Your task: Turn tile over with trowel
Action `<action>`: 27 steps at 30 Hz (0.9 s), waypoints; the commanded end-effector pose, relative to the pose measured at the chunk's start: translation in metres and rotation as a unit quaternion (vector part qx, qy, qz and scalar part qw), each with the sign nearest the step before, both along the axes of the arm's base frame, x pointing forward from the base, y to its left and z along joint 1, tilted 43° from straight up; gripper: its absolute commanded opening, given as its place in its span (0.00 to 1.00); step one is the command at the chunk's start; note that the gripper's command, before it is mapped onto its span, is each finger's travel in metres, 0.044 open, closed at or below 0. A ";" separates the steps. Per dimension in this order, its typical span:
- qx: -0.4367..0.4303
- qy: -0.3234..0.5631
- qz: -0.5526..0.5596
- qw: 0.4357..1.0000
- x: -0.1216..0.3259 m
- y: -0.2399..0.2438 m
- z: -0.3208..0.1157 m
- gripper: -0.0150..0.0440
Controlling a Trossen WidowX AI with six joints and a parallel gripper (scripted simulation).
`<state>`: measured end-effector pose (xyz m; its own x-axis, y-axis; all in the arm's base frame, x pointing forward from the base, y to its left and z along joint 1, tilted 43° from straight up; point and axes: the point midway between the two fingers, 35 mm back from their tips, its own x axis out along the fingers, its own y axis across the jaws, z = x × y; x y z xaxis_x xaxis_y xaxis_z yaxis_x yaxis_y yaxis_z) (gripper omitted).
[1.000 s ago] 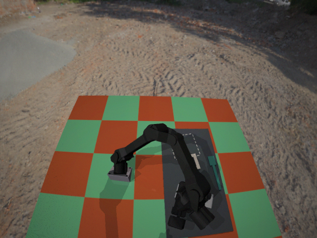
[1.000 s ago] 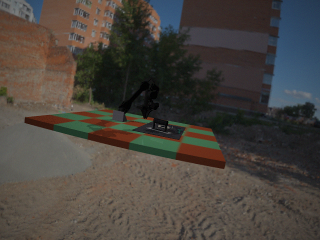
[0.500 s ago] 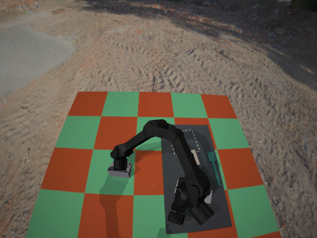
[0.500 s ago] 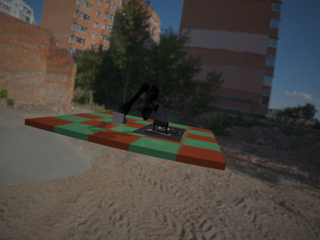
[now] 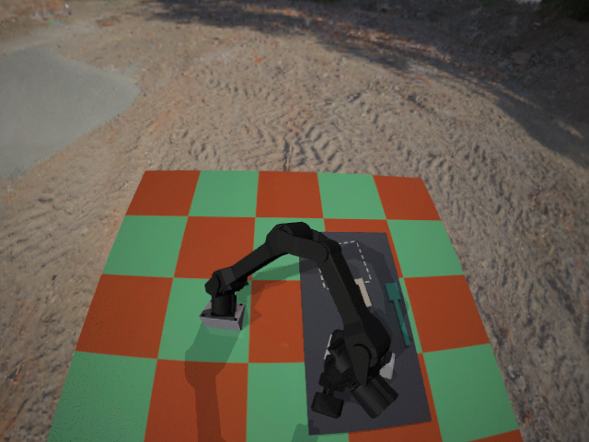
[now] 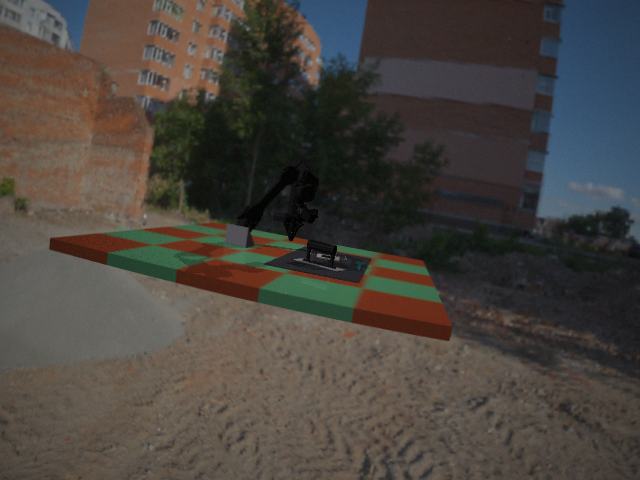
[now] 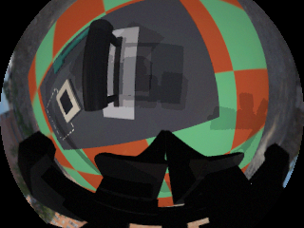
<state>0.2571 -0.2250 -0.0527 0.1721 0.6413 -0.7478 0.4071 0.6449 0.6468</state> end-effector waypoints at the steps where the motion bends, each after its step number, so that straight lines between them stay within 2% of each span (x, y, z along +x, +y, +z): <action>1: 0.000 0.000 0.000 1.000 0.000 0.000 0.000 0.25; 4: 0.000 0.000 0.000 1.000 0.000 0.000 0.000 0.25; 10: 0.000 0.000 0.000 1.000 0.002 0.000 0.001 0.51; 15: -0.002 0.000 0.000 1.000 0.048 -0.005 0.026 0.71; 21: 0.001 -0.001 0.002 1.000 0.105 0.007 0.065 0.71; 27: 0.001 -0.001 0.003 1.000 0.111 0.009 0.070 0.71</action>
<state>0.3649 -0.2162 0.0168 0.1712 0.6351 -0.7532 0.3823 0.6618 0.6449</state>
